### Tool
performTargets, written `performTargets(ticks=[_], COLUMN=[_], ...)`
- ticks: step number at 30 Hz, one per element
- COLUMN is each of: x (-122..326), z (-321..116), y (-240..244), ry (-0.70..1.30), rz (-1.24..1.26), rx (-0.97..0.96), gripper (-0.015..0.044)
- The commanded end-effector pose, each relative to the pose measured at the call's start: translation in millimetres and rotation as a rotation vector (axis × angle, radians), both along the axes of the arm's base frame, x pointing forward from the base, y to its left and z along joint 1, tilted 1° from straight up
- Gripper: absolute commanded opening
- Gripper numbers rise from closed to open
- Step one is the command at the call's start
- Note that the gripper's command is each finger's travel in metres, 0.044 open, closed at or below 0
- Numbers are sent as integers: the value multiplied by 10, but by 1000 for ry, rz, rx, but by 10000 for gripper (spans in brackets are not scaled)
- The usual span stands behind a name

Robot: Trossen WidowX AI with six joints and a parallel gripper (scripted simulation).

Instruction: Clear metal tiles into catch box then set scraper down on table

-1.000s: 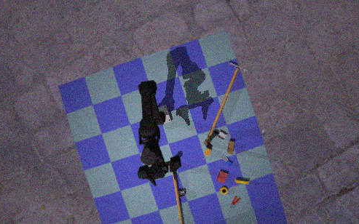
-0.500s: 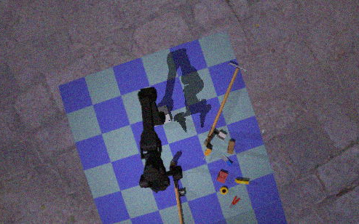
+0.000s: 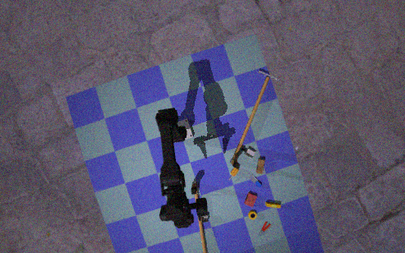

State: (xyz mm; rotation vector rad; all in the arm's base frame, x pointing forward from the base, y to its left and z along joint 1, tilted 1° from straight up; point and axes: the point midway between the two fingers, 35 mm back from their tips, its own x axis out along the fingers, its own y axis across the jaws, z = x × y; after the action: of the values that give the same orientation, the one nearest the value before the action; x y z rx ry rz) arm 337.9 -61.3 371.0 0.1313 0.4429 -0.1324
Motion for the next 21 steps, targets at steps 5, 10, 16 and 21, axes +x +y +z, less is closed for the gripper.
performTargets(ticks=[5, 10, 16, 21], x=[218, 350, 499, 613], z=[-135, -219, -321, -403], y=[-62, -96, -133, -161], ry=[66, 104, 149, 186], rz=[-20, -30, -41, -49], rx=[25, 39, 53, 62], gripper=[440, 440, 440, 440])
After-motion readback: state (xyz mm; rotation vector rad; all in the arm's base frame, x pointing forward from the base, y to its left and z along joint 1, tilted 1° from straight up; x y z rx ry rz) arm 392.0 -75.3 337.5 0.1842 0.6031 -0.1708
